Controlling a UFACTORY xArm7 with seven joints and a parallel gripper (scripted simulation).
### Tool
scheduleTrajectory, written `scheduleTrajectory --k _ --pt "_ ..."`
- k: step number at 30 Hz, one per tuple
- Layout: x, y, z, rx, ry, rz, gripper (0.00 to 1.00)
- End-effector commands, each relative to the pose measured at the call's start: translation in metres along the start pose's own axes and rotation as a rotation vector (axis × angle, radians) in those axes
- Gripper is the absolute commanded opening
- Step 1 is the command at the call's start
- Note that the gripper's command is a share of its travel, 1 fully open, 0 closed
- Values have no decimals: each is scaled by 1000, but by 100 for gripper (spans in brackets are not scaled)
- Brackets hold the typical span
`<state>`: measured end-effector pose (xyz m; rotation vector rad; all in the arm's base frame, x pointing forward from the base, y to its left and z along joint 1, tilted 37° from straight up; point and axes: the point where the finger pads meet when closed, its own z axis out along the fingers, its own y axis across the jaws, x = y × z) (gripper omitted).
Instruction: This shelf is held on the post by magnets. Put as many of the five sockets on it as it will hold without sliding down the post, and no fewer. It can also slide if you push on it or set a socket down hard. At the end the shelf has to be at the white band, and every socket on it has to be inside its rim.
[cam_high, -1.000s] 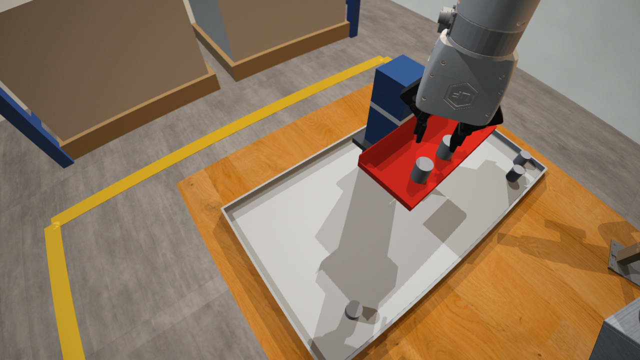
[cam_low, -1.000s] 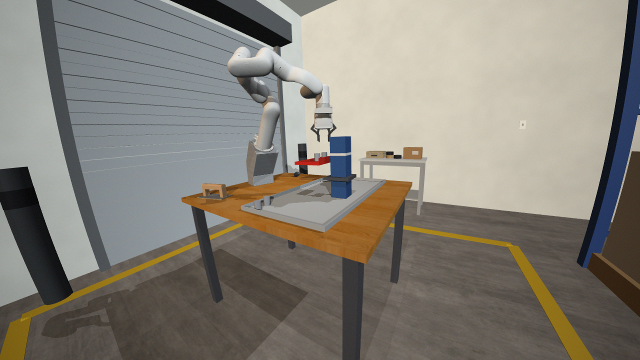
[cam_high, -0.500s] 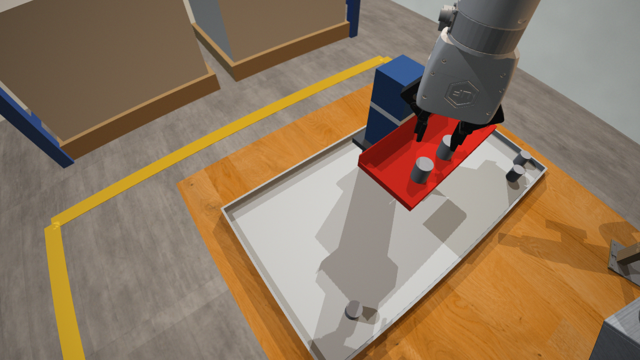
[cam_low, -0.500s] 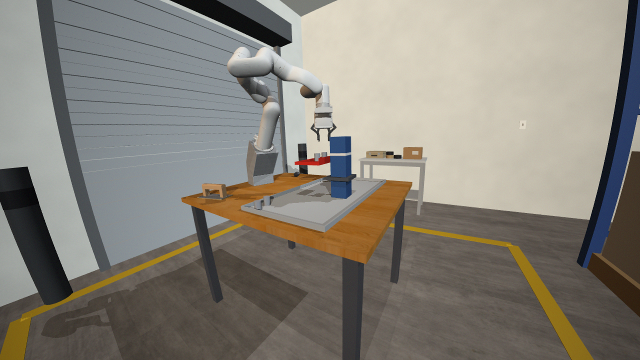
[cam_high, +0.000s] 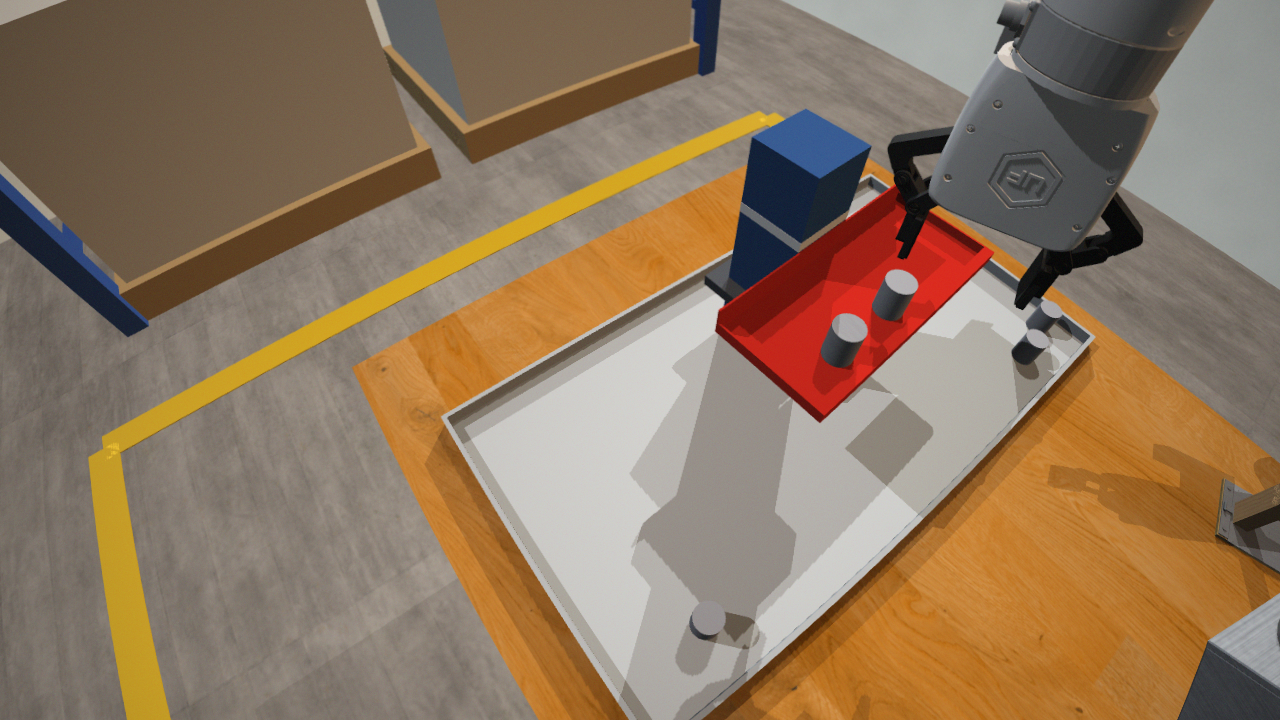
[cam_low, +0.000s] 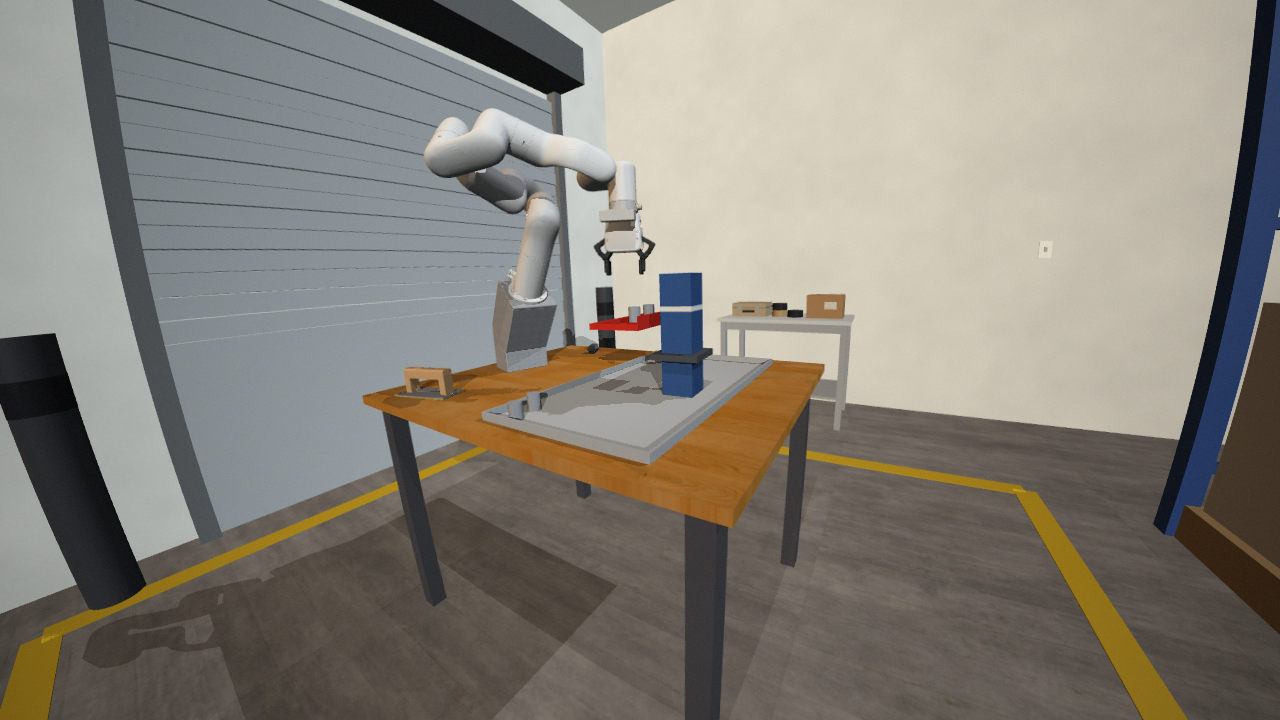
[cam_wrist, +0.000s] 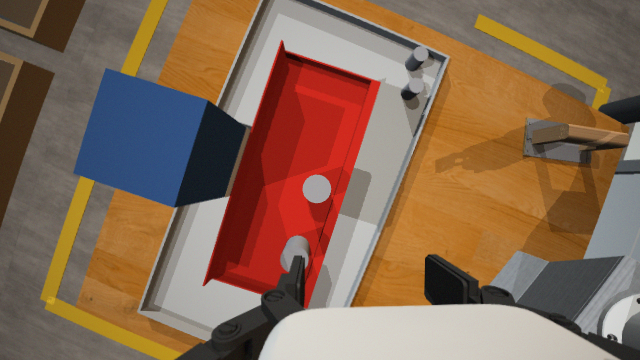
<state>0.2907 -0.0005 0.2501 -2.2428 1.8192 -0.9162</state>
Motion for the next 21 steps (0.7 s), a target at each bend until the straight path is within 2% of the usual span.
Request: scheduleTrajectory --k 1,2,4,9,21 --pt "12 42 -16 18 -5 110 100" --pt "12 42 -16 18 -5 110 100" --pt "14 64 -13 18 0 186 100" --pt "15 90 -6 16 10 289 100" --pt "19 96 -6 -1 34 294 100"
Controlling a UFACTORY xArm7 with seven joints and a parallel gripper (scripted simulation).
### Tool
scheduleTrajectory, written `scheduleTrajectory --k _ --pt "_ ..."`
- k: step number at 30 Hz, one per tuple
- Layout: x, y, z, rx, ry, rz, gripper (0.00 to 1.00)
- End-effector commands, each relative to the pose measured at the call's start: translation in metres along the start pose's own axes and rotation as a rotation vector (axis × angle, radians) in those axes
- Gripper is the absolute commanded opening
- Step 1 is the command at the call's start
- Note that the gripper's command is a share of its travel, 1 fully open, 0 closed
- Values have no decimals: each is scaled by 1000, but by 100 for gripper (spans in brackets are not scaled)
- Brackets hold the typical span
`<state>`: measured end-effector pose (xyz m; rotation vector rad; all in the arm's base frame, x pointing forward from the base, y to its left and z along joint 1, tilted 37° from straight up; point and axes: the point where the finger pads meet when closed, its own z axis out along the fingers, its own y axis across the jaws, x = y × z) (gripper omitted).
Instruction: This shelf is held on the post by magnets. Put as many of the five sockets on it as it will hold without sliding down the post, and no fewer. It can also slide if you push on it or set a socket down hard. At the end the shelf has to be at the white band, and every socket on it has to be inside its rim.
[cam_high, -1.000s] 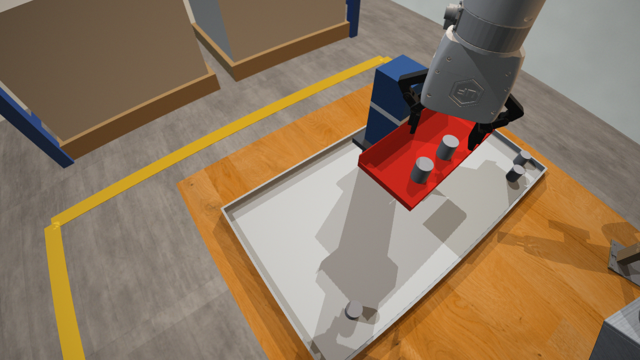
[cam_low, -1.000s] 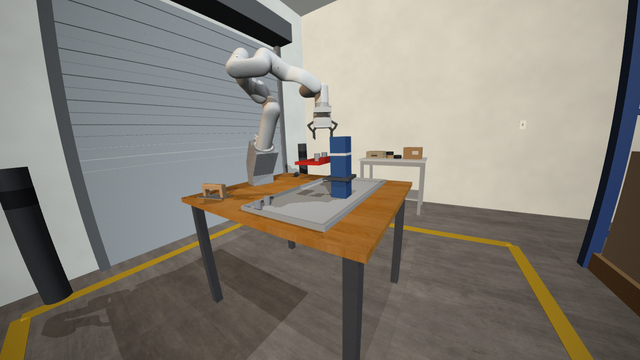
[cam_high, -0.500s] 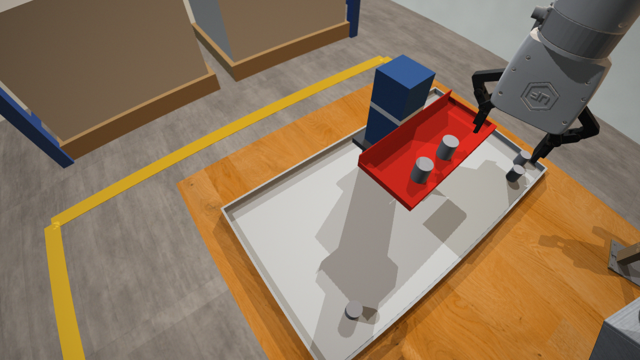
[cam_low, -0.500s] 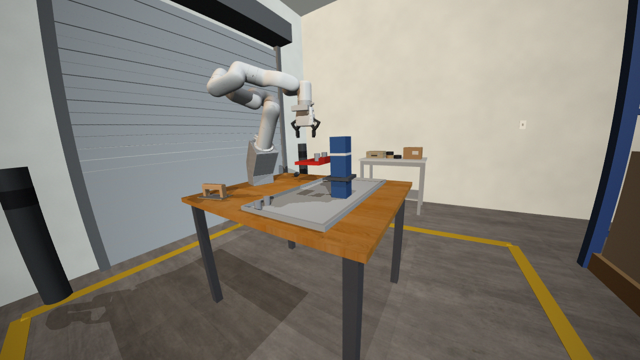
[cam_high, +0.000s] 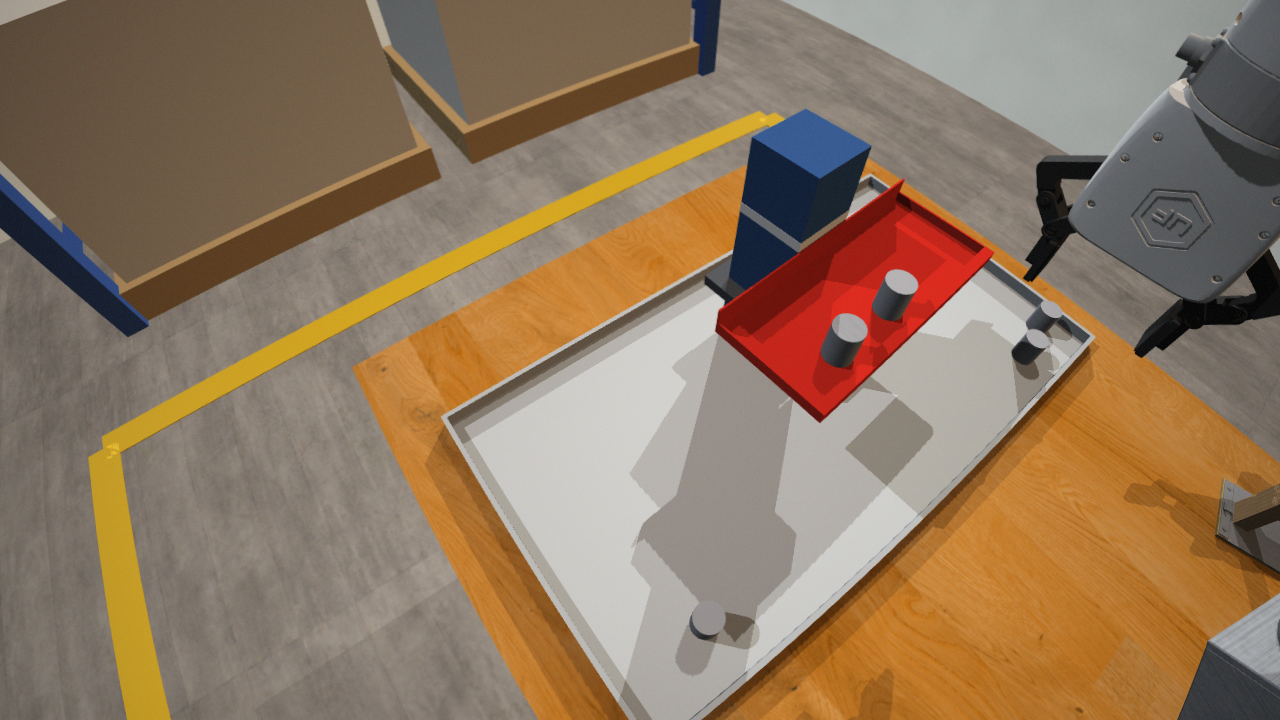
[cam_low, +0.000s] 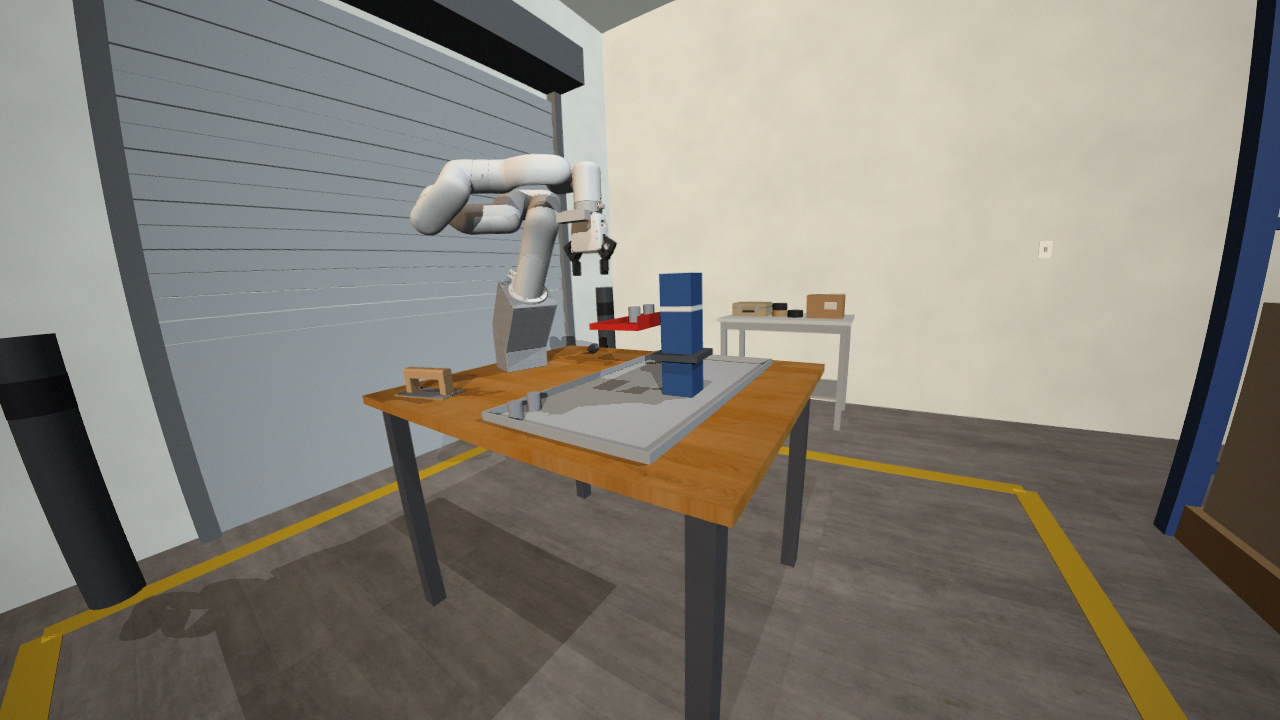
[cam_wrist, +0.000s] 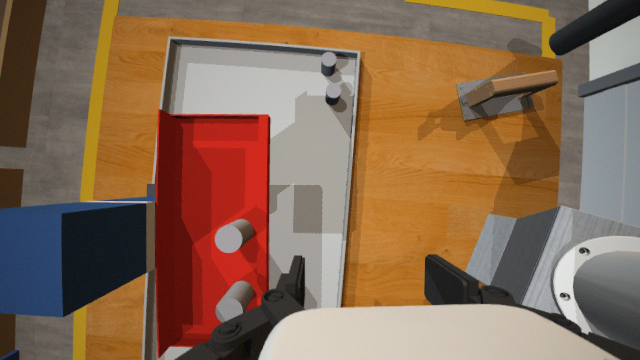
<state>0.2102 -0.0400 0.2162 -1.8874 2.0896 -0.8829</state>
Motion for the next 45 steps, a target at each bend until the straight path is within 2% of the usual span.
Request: scheduleTrajectory --k 1,4,9,10,11,12,15,17,18,19,20,21,22,23,24,25,28,29,32,34,35,36,37,38,39,40,41,43,44,45 --pt "6 1 -4 -6 26 -19 100" --pt "16 1 -11 -33 86 -63 100" --pt "35 -7 -37 -98 254 -207 100" --pt "35 -7 -37 -98 254 -207 100" --pt "37 -11 -45 -112 296 -248 100" --pt "37 -15 -54 -124 339 -293 100" --pt "37 -15 -54 -124 339 -293 100" --pt "33 -24 -73 -147 430 -396 100" --pt "33 -24 -73 -147 430 -396 100" --pt "28 -29 -83 -157 476 -453 100" --pt "28 -29 -83 -157 476 -453 100" --pt "20 -34 -93 -166 522 -513 100" --pt "20 -34 -93 -166 522 -513 100" --pt "11 -39 -103 -173 567 -577 100" --pt "11 -39 -103 -173 567 -577 100" --pt "-1 -43 -112 -179 610 -645 100" --pt "-14 -46 -121 -184 652 -714 100" --pt "-29 -47 -130 -188 692 -786 100" --pt "-29 -47 -130 -188 692 -786 100" --pt "-63 -46 -145 -195 763 -933 100" --pt "-63 -46 -145 -195 763 -933 100" --pt "-80 -43 -151 -198 794 -1008 100" --pt "-80 -43 -151 -198 794 -1008 100" --pt "-97 -38 -156 -200 822 -1082 100" --pt "-97 -38 -156 -200 822 -1082 100" --pt "-114 -32 -160 -204 847 -1155 100" --pt "-114 -32 -160 -204 847 -1155 100" --pt "-145 -17 -168 -211 888 -1296 100" --pt "-145 -17 -168 -211 888 -1296 100" --pt "-159 -8 -170 -216 905 -1362 100"
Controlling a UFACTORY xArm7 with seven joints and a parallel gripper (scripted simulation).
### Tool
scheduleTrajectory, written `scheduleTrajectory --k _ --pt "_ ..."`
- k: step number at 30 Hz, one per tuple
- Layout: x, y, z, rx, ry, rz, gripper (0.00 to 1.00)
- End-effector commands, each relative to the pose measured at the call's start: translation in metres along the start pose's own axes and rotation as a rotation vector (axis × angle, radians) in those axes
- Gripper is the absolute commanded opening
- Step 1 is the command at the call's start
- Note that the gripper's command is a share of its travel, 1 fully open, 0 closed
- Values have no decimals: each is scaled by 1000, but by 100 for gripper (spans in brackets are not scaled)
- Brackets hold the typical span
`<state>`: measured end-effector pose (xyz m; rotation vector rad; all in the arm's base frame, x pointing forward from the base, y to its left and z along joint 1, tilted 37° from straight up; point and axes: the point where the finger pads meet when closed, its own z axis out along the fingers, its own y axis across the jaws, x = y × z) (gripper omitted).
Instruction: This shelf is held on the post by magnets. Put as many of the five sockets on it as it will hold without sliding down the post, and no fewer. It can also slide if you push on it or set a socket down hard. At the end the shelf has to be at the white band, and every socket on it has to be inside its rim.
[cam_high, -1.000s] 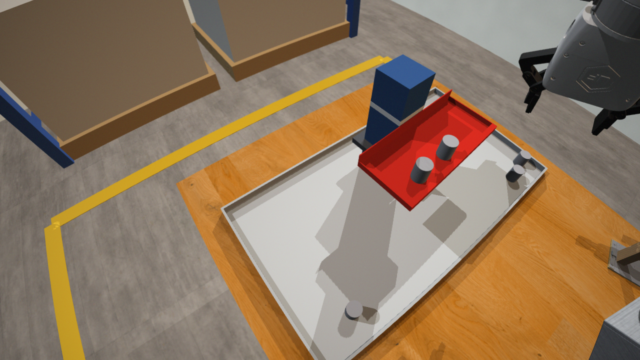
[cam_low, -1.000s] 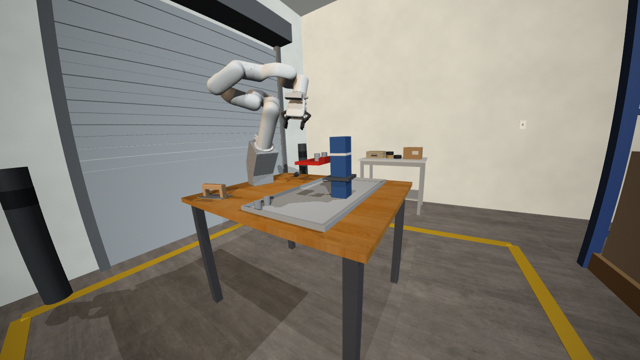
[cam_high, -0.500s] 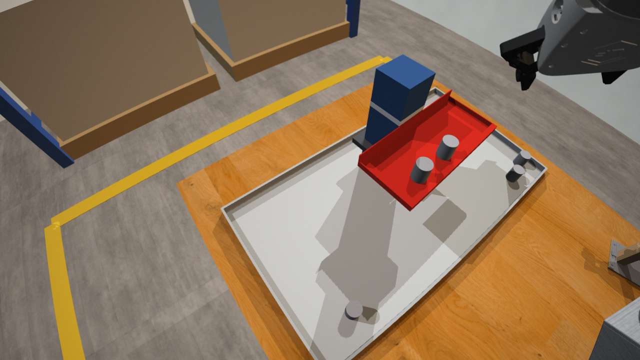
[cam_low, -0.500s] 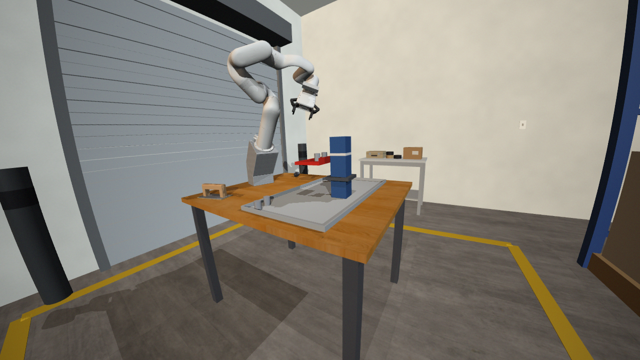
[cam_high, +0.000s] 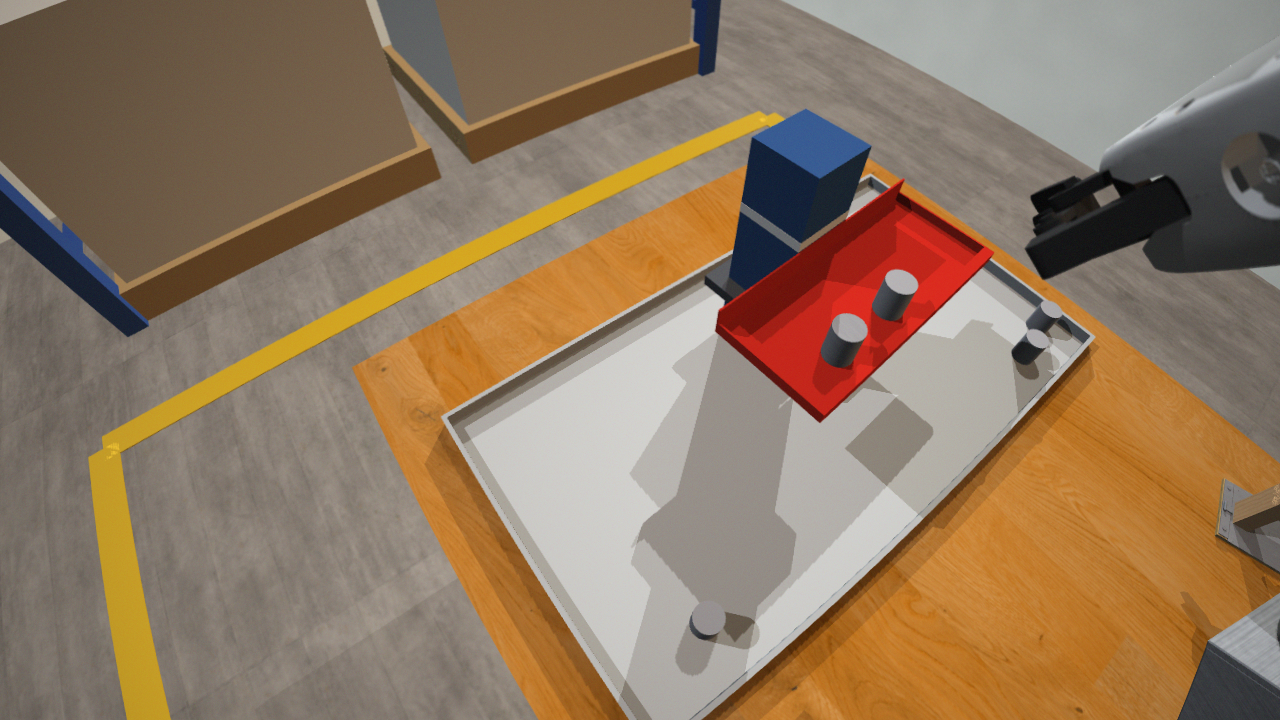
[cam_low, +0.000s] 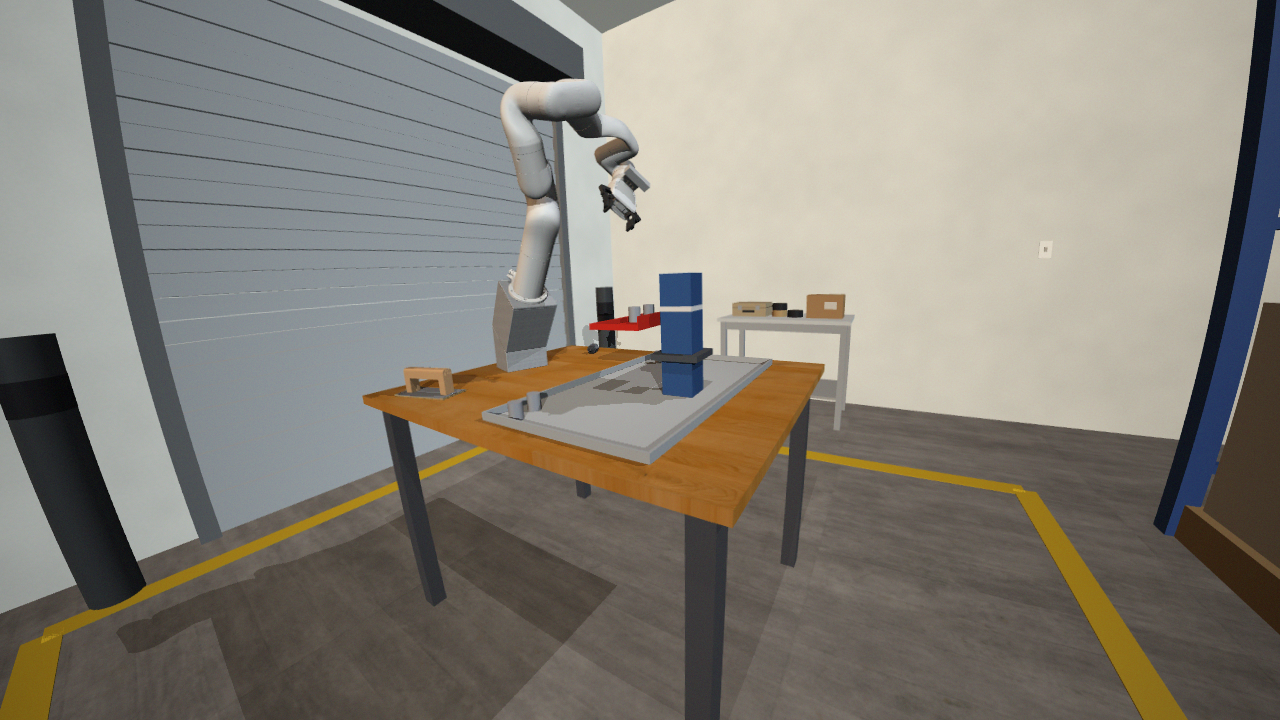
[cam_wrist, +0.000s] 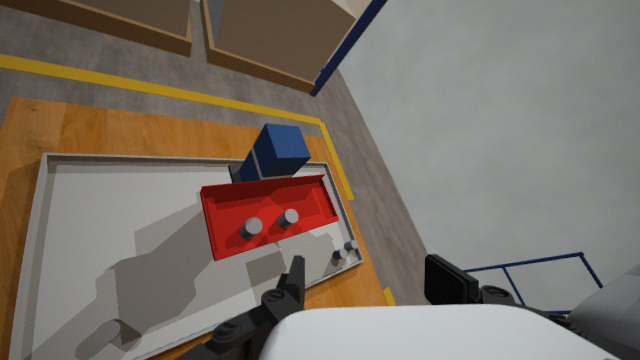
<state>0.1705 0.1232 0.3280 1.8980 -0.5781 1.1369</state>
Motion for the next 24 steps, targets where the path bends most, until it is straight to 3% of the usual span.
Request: scheduleTrajectory --k 1,2,4,7,13,24 --pt "-13 -16 -37 -14 80 -149 100" --pt "-22 -21 -50 -6 104 -208 100" --pt "-22 -21 -50 -6 104 -208 100" --pt "-46 -31 -80 15 158 -361 100" --pt "-74 -36 -109 34 206 -523 100" --pt "-84 -37 -117 39 219 -575 100"
